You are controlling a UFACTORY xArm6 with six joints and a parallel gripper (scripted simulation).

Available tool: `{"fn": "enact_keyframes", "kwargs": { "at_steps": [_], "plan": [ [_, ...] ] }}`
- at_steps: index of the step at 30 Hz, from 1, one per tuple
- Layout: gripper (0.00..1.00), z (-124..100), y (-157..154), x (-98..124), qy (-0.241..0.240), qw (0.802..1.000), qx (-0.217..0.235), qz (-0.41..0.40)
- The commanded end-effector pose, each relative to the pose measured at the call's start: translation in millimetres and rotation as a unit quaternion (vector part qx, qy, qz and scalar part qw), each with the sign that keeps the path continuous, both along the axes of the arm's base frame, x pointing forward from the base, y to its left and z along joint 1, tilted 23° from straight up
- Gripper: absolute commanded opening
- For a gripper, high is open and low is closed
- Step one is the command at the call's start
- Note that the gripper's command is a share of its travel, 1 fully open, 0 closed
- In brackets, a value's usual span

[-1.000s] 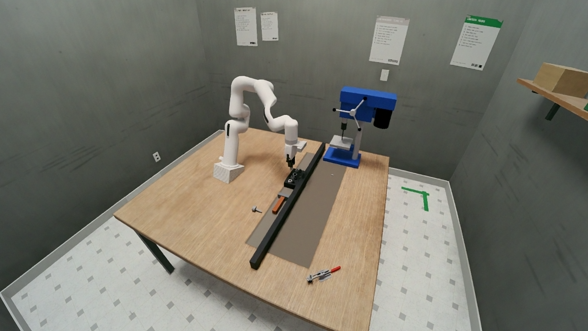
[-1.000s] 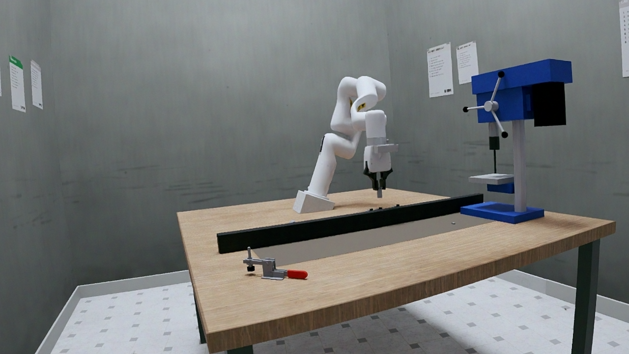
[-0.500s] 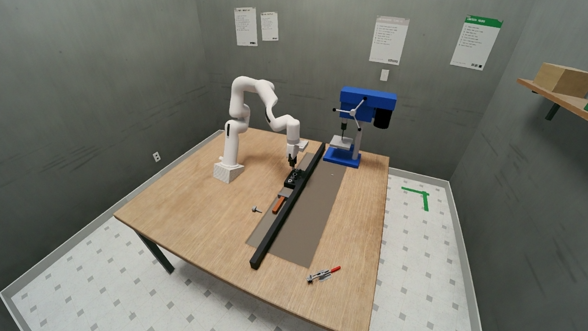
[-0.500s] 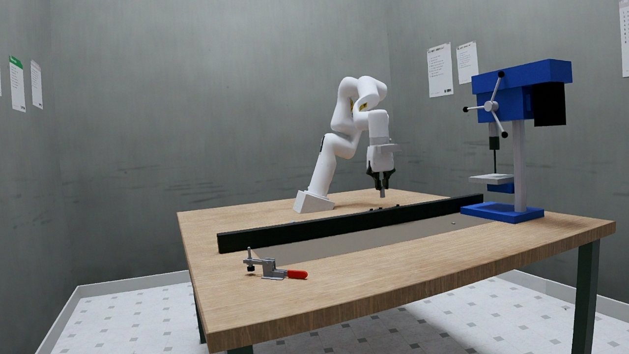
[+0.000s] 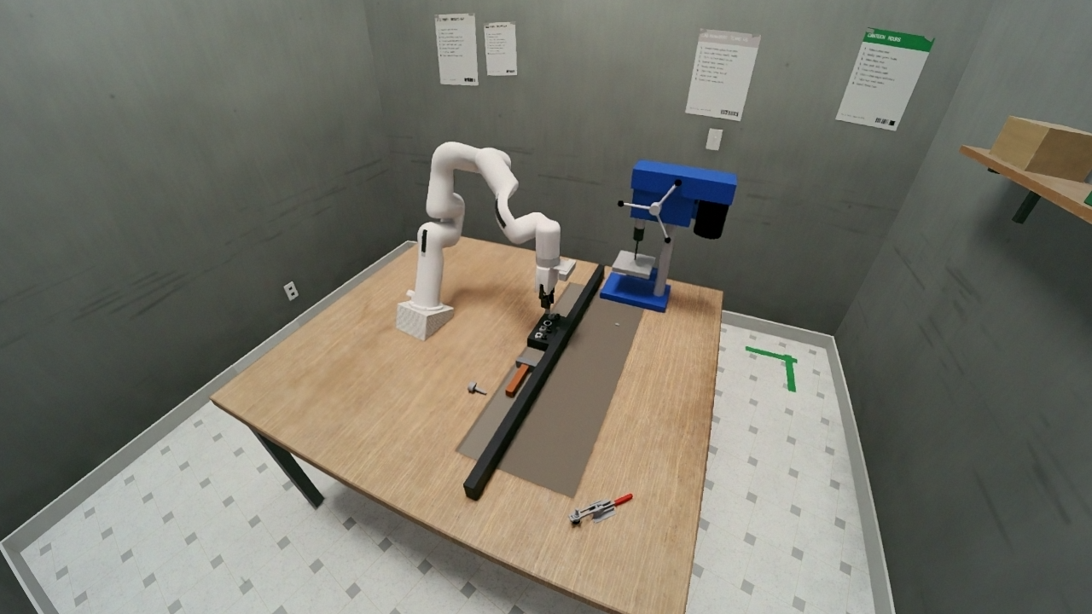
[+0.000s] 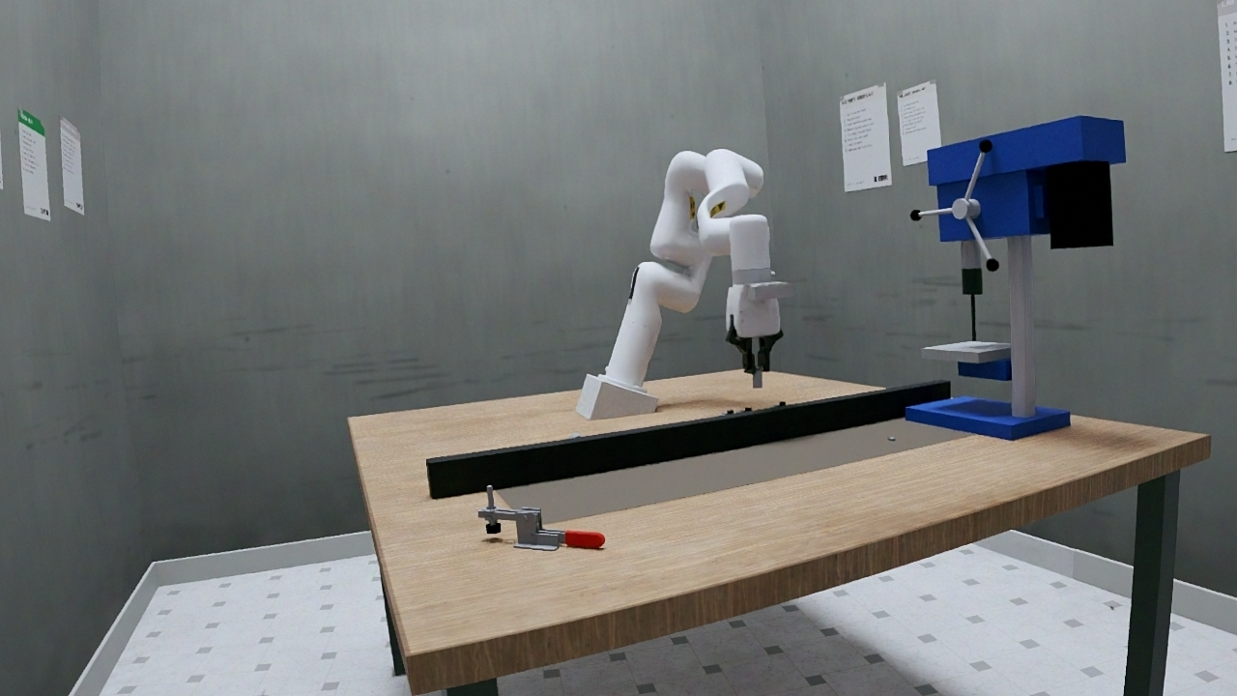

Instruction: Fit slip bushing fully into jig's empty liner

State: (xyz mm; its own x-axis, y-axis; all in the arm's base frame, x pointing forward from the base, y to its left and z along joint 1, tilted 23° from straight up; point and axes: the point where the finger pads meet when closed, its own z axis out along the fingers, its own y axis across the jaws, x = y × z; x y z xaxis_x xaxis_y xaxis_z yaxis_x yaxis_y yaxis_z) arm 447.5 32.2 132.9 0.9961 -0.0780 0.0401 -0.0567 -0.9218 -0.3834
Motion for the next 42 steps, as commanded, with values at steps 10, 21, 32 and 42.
{"fn": "enact_keyframes", "kwargs": {
  "at_steps": [10, 21, 32, 42],
  "plan": [
    [0.26, -4, 3, 3, -0.002, 1.000, 0.000, 0.000],
    [0.26, -16, 8, 4, -0.002, 1.000, 0.000, 0.000],
    [0.26, -21, 10, 4, -0.002, 1.000, 0.000, 0.000],
    [0.26, -34, 15, 5, -0.002, 1.000, 0.000, 0.000]
  ]
}}
